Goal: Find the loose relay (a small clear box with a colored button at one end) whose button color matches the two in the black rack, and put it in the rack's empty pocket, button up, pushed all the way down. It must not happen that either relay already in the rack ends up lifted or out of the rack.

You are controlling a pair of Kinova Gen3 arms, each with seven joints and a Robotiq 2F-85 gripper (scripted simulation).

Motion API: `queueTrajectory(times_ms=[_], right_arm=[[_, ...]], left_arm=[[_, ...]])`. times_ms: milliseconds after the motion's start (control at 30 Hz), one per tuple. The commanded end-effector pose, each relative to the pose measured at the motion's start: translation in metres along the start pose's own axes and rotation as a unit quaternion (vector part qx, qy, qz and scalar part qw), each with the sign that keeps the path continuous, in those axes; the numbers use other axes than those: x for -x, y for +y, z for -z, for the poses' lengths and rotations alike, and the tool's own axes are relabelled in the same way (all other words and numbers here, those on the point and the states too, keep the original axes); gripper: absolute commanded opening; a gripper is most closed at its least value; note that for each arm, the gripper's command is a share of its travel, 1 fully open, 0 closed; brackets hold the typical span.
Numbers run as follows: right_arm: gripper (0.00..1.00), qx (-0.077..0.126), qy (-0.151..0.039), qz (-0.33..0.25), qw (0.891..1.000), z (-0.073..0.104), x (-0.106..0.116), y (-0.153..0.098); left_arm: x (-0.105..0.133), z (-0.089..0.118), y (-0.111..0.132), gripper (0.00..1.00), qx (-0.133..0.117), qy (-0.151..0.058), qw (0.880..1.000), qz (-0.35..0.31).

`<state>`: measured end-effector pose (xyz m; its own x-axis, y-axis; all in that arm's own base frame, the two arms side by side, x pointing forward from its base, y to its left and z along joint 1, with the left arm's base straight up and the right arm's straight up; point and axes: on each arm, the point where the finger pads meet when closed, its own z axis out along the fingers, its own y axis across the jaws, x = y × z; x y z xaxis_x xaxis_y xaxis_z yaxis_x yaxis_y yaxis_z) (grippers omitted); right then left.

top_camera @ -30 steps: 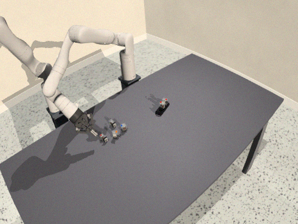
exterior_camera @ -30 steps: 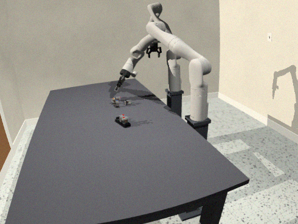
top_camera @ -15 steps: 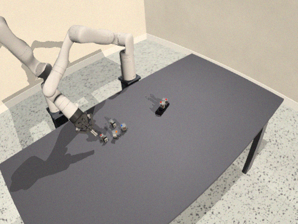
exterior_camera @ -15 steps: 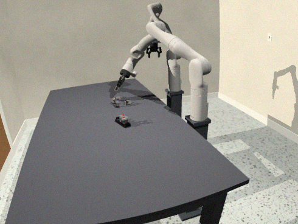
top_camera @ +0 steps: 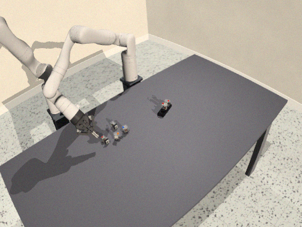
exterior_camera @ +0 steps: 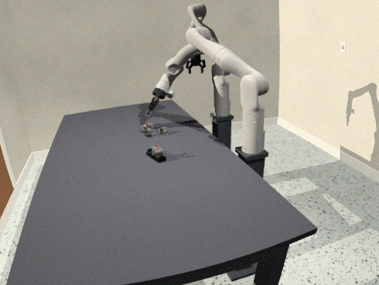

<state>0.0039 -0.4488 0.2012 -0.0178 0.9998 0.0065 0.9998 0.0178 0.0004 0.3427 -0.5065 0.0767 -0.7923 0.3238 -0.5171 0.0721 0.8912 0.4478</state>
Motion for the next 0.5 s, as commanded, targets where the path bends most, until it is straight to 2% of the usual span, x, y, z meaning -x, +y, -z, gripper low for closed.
queueTrajectory(times_ms=[0, 100, 200, 333, 467], right_arm=[[1.000, 0.000, -0.003, -0.007, 1.000, -0.001, 0.001, -0.003], [1.000, 0.000, -0.003, -0.007, 1.000, -0.001, 0.001, -0.003], [1.000, 0.000, -0.003, -0.007, 1.000, -0.001, 0.001, -0.003], [1.000, 0.000, -0.003, -0.007, 1.000, -0.001, 0.001, -0.003], [1.000, 0.000, -0.003, -0.007, 1.000, -0.001, 0.001, -0.003]], left_arm=[[0.004, 0.001, 0.001, 0.099, 0.001, -0.003, 1.000, 0.004], [0.006, 0.002, 0.002, 0.099, -0.004, 0.003, 1.000, 0.008], [0.007, -0.003, 0.007, 0.099, -0.018, 0.030, 0.999, 0.016], [0.017, -0.012, 0.017, 0.099, -0.057, 0.092, 0.993, 0.045], [0.030, -0.019, 0.025, 0.099, -0.105, 0.160, 0.978, 0.077]])
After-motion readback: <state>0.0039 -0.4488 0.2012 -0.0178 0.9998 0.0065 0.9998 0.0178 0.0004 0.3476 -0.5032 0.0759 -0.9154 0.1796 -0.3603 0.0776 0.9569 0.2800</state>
